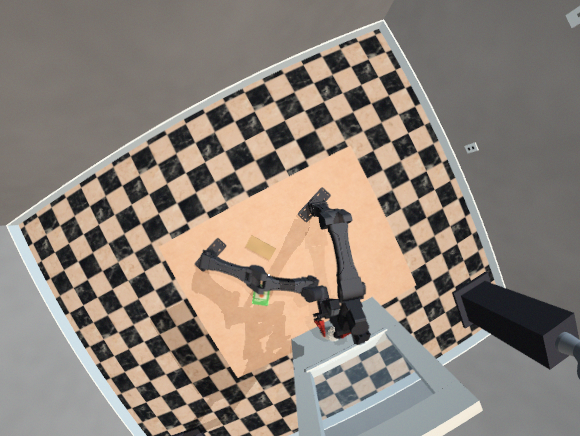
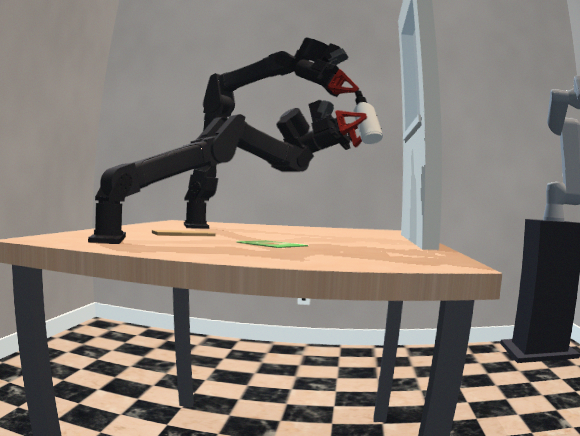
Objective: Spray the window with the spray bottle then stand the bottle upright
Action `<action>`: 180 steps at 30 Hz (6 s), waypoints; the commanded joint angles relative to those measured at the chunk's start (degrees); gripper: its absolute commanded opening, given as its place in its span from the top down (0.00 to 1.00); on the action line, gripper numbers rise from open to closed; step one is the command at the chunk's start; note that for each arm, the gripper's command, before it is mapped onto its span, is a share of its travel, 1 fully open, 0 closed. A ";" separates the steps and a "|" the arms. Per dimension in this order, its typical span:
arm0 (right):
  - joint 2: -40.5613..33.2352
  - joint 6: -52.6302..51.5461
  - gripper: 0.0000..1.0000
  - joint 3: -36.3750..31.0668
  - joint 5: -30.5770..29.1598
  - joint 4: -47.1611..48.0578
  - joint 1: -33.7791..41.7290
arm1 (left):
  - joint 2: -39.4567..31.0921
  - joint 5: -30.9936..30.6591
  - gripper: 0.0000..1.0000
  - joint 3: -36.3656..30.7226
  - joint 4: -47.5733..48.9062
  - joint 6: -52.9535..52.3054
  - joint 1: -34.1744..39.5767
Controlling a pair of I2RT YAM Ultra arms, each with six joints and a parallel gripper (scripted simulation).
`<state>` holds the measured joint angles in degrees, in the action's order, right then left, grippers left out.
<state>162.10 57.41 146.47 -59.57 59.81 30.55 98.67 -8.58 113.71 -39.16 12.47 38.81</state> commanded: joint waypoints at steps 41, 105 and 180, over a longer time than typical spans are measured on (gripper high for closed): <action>-2.37 -0.48 1.00 2.02 3.23 1.65 0.09 | -5.10 -1.13 1.00 -0.25 -2.42 -0.91 -0.64; -2.37 -0.48 1.00 2.02 3.23 1.64 0.09 | -35.84 8.34 1.00 -46.70 36.34 -11.80 -34.04; -36.55 -57.48 1.00 -99.85 13.51 24.25 11.33 | -40.47 7.74 1.00 -51.80 39.27 -12.05 -39.25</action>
<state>127.59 -0.05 47.09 -46.54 81.52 41.28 59.61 -0.40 60.10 0.34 0.19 -0.23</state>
